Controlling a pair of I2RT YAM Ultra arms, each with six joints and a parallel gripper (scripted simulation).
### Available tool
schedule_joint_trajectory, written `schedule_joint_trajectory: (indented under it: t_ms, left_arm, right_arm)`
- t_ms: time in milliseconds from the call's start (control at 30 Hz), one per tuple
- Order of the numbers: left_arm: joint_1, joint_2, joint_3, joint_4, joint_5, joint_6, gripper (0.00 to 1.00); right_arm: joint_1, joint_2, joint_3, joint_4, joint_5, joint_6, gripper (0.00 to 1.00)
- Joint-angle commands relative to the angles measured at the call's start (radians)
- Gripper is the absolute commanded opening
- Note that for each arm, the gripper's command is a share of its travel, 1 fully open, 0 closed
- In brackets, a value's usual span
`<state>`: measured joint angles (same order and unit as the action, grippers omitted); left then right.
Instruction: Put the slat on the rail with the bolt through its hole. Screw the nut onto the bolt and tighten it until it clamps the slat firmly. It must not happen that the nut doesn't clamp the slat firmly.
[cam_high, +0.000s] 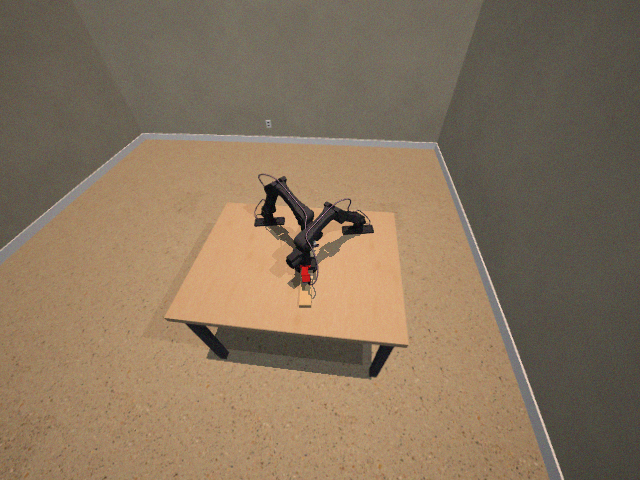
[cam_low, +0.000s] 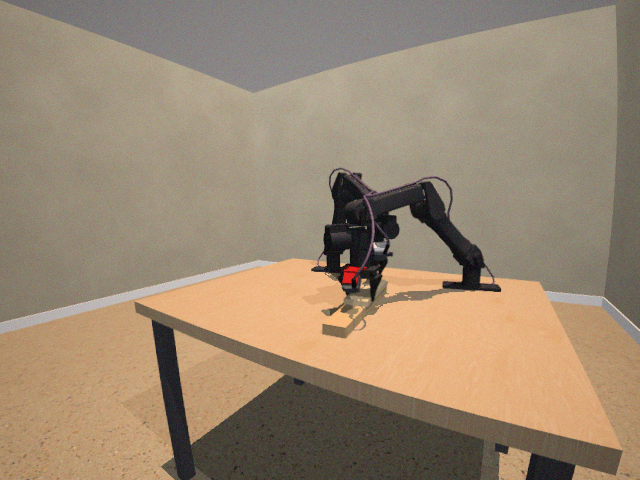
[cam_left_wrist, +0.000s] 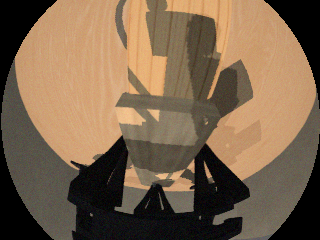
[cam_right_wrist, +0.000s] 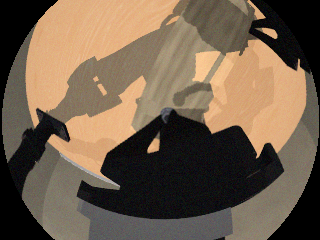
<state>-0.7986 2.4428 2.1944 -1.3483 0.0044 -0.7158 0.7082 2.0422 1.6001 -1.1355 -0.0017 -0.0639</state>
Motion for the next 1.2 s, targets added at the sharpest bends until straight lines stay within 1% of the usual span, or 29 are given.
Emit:
schedule_joint_trajectory:
  t_ms: [0, 233, 300, 800, 867, 1167]
  left_arm:
    - [0.0, -0.01, 0.004, 0.0, 0.0, 0.0, 0.72]
    - [0.0, -0.01, 0.004, 0.0, 0.0, 0.0, 0.72]
    - [0.0, -0.01, 0.004, 0.0, 0.0, 0.0, 0.72]
    - [0.0, -0.01, 0.004, 0.0, 0.0, 0.0, 0.72]
    - [0.0, -0.01, 0.004, 0.0, 0.0, 0.0, 0.72]
    - [0.0, -0.01, 0.004, 0.0, 0.0, 0.0, 0.72]
  right_arm:
    - [-0.005, -0.007, 0.005, 0.006, -0.002, 0.199, 0.11]
    - [-0.006, -0.008, 0.005, 0.006, -0.004, 0.474, 0.11]
    - [-0.006, -0.008, 0.005, 0.006, -0.004, 0.474, 0.11]
    - [-0.006, -0.008, 0.004, 0.007, -0.005, 1.068, 0.11]
    - [-0.006, -0.008, 0.004, 0.007, -0.005, 1.068, 0.11]
    - [-0.006, -0.008, 0.004, 0.007, -0.005, 1.426, 0.11]
